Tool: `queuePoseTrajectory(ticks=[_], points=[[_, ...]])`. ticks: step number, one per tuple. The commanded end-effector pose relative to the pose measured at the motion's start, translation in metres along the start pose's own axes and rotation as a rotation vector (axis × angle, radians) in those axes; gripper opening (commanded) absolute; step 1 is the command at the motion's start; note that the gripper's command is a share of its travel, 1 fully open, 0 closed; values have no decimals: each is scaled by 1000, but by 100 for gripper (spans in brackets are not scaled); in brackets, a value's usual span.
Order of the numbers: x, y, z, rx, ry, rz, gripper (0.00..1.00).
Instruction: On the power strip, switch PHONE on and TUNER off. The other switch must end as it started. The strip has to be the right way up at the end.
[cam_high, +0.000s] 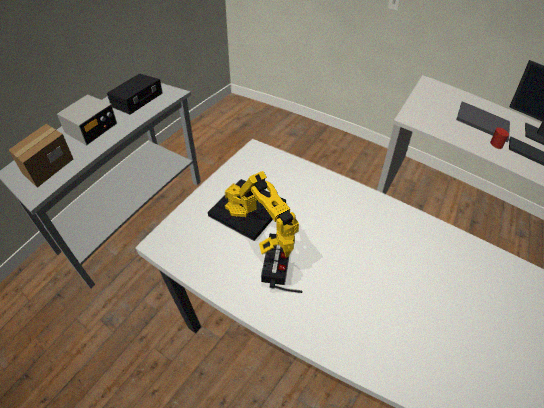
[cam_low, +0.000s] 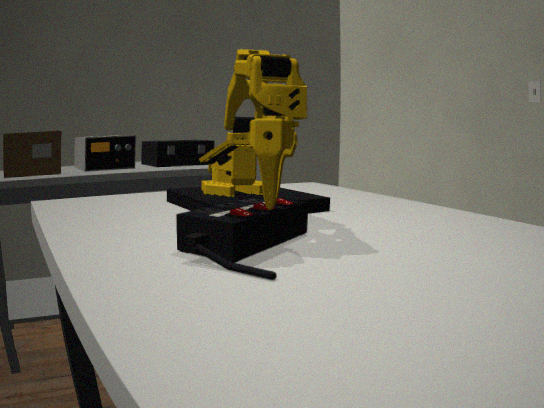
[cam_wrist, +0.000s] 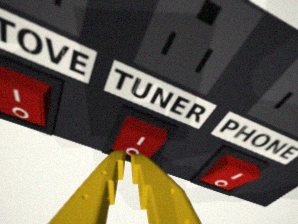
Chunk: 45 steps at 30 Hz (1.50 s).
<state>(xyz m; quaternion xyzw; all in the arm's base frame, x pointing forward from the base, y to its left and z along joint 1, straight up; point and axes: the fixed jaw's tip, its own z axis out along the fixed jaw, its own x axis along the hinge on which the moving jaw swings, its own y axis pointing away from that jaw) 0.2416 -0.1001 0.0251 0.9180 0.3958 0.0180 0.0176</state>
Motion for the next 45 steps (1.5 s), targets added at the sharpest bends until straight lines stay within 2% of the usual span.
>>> queuePoseTrajectory(ticks=[1, 16, 45], points=[[-3, -3, 2, 46, -19, 1, 0], [-2, 1, -19, 46, -19, 4, 0], [-2, -1, -20, 46, -19, -1, 0]])
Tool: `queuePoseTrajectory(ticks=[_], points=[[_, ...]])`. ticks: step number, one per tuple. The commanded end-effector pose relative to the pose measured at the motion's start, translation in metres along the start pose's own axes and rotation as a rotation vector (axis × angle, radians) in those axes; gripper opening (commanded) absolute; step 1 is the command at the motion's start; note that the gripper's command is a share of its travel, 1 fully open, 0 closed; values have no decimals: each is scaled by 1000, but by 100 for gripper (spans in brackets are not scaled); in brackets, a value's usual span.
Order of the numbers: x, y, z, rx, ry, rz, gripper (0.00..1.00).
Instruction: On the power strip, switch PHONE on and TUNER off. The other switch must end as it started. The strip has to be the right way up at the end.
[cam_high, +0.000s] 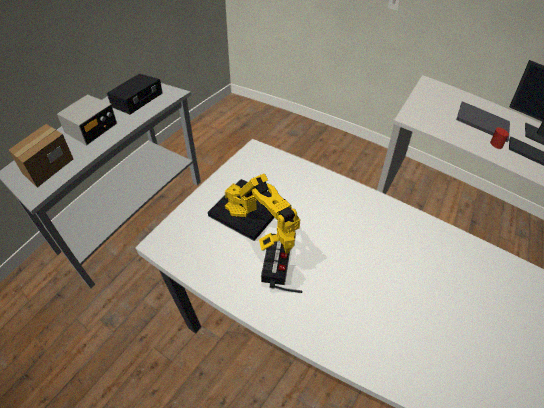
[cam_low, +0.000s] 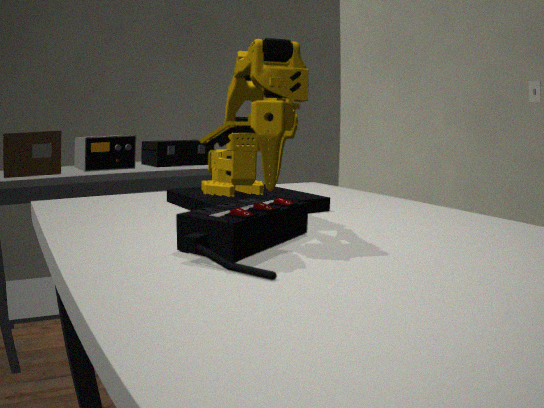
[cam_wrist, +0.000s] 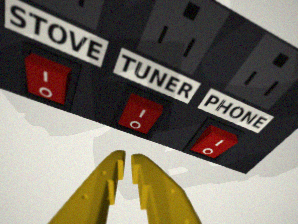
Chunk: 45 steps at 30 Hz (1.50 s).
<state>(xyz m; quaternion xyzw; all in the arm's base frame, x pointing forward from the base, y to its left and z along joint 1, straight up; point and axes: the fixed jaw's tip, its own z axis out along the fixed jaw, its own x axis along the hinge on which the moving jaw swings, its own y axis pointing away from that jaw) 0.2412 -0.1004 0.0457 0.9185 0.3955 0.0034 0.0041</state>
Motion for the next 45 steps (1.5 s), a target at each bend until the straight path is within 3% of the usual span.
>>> queuePoseTrajectory(ticks=[1, 21, 45], points=[[-1, -3, 1, 10, -3, -5, 0], [0, -46, 1, 10, -2, -81, 0], [-1, -48, 1, 10, -2, -84, 0]])
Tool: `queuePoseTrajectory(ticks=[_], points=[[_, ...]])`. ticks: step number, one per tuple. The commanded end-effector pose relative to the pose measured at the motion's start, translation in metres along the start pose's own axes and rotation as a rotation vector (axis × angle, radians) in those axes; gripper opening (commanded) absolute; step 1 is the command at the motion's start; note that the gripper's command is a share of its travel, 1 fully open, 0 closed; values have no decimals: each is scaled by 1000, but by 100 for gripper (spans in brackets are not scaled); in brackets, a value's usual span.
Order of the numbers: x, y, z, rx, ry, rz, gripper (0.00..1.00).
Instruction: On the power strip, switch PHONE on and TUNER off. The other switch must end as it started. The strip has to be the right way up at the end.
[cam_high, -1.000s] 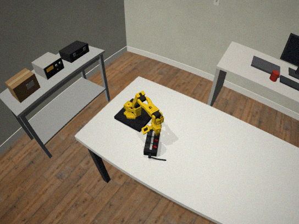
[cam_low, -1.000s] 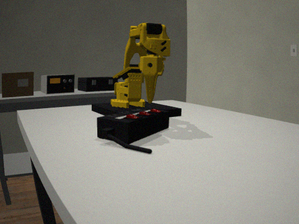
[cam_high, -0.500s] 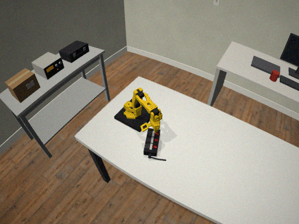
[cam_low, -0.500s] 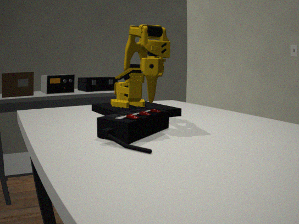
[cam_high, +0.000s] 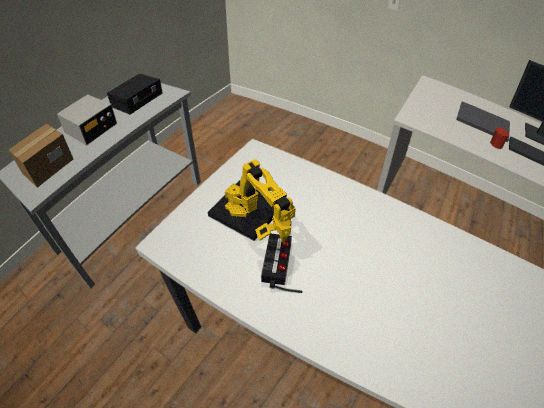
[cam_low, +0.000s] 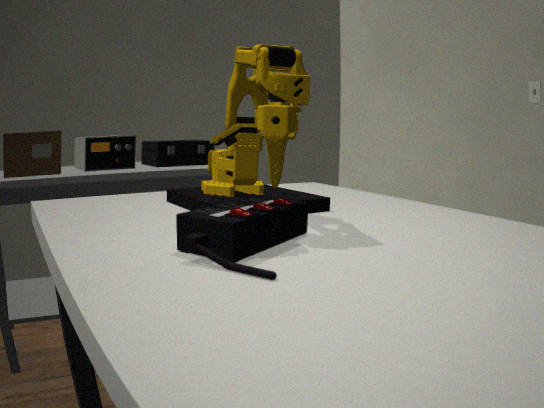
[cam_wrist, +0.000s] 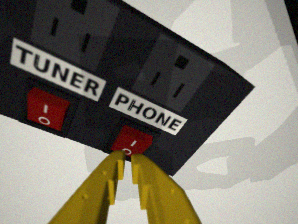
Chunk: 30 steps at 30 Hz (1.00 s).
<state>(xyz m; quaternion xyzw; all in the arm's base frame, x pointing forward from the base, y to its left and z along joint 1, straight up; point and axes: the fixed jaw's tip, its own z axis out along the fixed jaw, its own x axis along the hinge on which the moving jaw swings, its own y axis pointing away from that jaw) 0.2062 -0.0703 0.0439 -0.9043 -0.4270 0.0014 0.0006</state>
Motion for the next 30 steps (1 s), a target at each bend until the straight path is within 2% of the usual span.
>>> queuePoseTrajectory(ticks=[1, 30], points=[[2, -2, 0, -3, 2, -15, 0], [6, -5, 4, -3, 2, -39, 0]])
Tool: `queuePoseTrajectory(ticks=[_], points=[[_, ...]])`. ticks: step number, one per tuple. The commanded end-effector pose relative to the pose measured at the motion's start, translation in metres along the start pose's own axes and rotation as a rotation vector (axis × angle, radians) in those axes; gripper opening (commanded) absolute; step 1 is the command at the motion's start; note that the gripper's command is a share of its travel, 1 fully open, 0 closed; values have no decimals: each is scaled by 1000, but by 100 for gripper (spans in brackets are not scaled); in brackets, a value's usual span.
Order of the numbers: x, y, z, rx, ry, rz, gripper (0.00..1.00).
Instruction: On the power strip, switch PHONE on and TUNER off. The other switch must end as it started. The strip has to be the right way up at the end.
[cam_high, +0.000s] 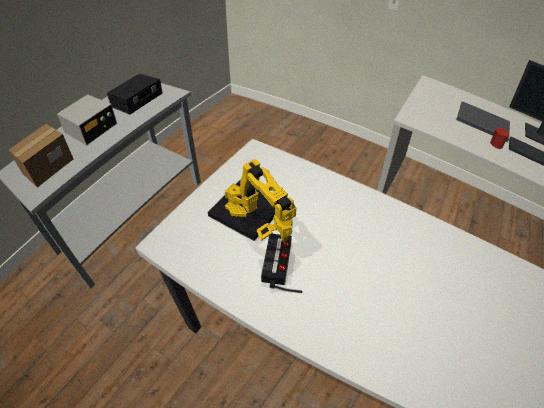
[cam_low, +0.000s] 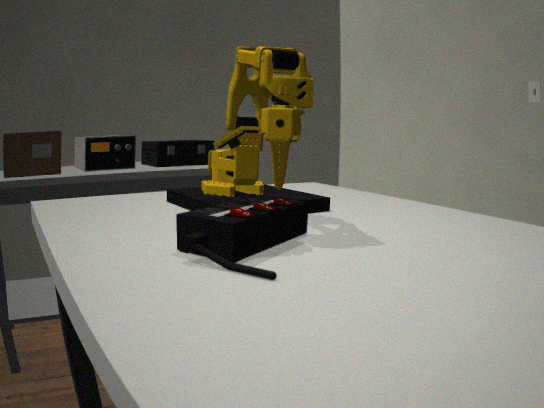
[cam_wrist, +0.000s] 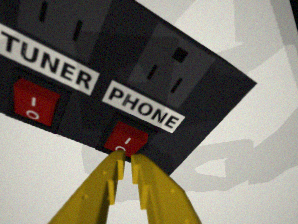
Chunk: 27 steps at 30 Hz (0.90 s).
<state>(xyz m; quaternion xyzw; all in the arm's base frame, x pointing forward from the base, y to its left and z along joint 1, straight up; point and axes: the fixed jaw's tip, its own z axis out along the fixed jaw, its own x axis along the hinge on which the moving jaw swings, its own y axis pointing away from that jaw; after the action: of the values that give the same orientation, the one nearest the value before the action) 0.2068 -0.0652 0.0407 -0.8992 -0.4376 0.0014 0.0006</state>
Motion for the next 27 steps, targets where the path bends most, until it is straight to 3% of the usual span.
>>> queuePoseTrajectory(ticks=[1, 27], points=[[2, -2, 1, -3, 2, -15, 0], [2, -2, 7, -3, 2, -15, 0]])
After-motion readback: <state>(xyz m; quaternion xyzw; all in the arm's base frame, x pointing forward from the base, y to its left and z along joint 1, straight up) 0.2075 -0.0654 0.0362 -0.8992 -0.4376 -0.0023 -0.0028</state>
